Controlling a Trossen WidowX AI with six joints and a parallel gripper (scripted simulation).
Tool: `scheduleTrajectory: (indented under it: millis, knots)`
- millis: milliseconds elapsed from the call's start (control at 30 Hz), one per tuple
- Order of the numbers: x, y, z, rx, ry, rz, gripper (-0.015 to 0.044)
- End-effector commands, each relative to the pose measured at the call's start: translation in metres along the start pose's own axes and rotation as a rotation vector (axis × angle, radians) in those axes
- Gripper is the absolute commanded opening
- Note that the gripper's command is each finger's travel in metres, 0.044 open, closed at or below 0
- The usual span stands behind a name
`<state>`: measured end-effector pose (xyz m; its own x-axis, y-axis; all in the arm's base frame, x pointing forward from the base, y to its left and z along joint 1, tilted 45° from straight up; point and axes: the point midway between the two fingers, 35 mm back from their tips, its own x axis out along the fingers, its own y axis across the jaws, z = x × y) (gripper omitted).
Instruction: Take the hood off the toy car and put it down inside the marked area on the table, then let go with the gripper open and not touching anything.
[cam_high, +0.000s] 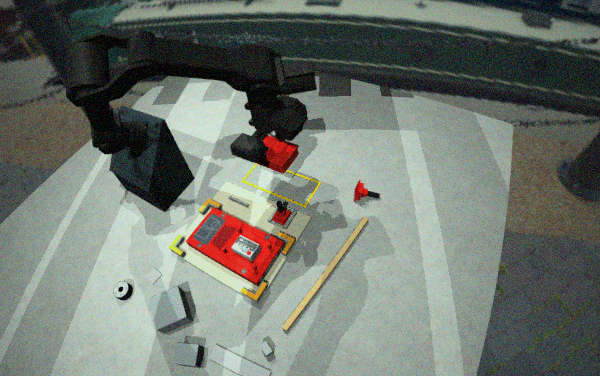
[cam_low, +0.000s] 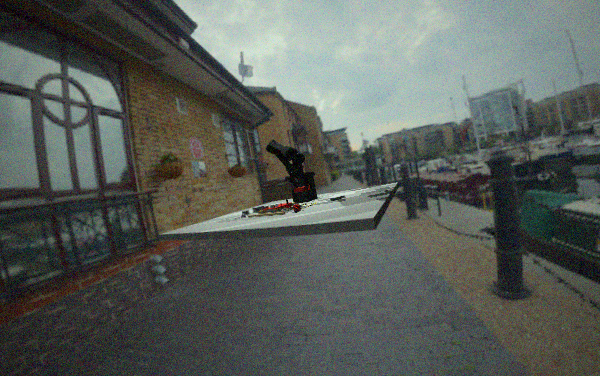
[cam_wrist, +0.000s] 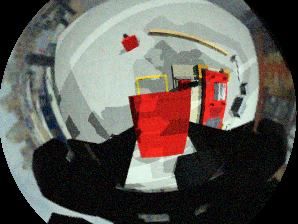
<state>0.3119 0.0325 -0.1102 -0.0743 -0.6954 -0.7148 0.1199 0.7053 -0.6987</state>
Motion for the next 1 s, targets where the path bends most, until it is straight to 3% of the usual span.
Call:
scheduleTrajectory:
  millis: [0,967]
  knots:
    - [0.002,0.003,0.001,0.006,-0.003,0.005,0.0]
    - [0.031,0.004,0.003,0.005,-0.003,0.006,0.0]
